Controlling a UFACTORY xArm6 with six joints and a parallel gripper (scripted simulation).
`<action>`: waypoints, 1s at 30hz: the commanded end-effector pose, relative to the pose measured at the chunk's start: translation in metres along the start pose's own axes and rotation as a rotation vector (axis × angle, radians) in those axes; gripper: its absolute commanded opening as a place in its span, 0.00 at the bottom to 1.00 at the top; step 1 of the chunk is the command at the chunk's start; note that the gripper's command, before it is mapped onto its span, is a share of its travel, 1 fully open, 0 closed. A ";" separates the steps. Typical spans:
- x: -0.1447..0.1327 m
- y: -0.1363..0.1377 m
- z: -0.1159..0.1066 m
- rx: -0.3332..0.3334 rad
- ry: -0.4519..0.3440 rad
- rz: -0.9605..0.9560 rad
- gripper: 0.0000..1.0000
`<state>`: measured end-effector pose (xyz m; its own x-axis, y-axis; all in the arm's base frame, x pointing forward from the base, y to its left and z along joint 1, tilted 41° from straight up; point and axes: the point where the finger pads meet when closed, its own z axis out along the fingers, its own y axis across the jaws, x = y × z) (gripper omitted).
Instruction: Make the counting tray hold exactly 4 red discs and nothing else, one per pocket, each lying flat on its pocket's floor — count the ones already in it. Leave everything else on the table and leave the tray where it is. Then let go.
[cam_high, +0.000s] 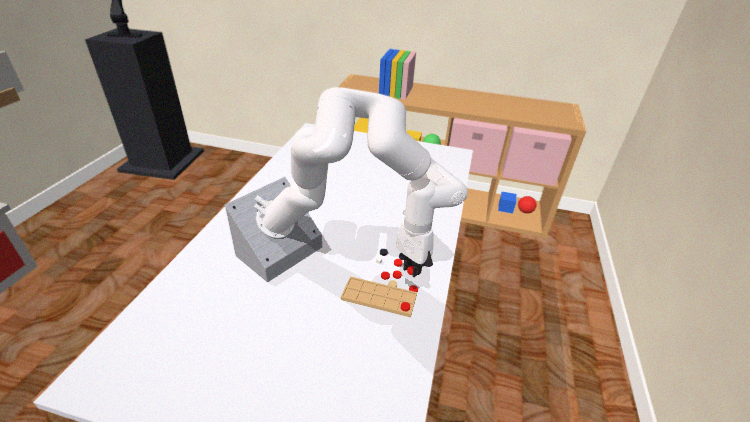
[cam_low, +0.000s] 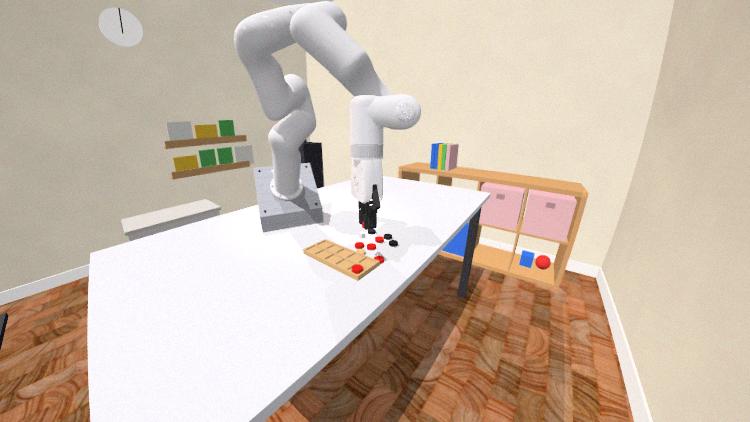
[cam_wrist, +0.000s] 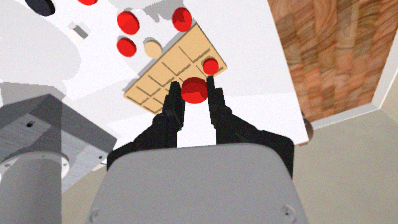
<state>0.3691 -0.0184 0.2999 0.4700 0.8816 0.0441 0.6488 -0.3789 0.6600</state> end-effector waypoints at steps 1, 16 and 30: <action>-0.001 -0.002 0.001 0.005 -0.001 -0.005 0.00; -0.002 -0.001 0.086 0.006 -0.001 -0.005 0.00; -0.002 -0.001 0.097 0.007 0.000 -0.006 0.00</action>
<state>0.4254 -0.0463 0.2268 0.4673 0.8831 0.0415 0.6548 -0.3773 0.6549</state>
